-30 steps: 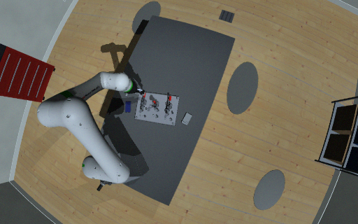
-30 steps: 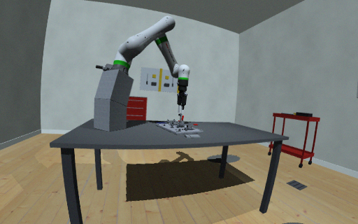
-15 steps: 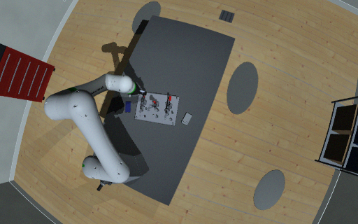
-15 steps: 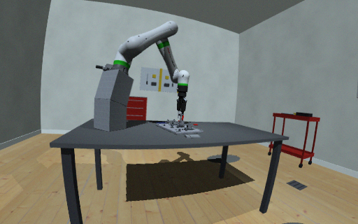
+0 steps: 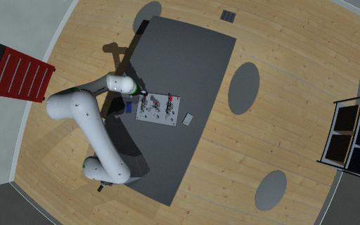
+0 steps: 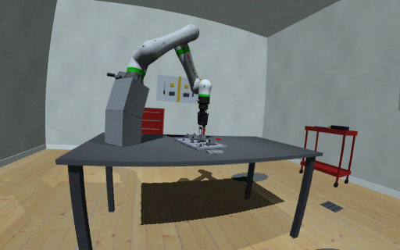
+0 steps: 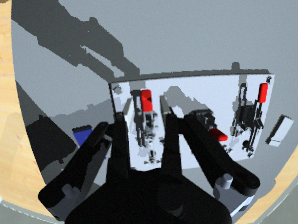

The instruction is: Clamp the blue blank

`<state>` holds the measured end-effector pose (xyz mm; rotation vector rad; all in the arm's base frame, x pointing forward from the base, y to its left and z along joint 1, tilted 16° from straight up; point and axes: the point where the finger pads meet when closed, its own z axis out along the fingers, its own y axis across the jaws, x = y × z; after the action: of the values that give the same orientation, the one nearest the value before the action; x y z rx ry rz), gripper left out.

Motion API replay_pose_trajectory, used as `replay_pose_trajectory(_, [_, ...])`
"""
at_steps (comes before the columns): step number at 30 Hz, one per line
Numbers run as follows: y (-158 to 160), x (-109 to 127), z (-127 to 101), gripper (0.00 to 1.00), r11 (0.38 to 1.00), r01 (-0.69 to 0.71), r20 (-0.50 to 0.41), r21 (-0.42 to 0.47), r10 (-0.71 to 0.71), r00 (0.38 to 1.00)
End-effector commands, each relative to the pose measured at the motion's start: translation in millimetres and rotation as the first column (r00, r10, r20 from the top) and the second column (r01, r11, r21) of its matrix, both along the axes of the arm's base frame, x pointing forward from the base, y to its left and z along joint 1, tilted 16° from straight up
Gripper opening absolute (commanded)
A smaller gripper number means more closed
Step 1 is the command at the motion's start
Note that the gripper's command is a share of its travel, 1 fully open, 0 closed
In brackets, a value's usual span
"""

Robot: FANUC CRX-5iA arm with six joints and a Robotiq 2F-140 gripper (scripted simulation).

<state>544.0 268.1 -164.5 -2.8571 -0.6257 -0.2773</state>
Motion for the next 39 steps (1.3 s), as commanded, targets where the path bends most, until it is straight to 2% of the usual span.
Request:
replay_pose_trajectory(1, [0,0,0,0.28,1.0,0.0,0.0,0.0,0.0,1.0])
replay_pose_trajectory(15, [7,4,-27,0.28,1.0,0.0,0.0,0.0,0.0,1.0])
replay_pose_trajectory(28, [7,4,-27,0.28,1.0,0.0,0.0,0.0,0.0,1.0])
replay_pose_trajectory(29, [7,4,-27,0.0,1.0,0.0,0.0,0.0,0.0,1.0])
replay_pose_trajectory(39, [7,4,-27,0.0,1.0,0.0,0.0,0.0,0.0,1.0])
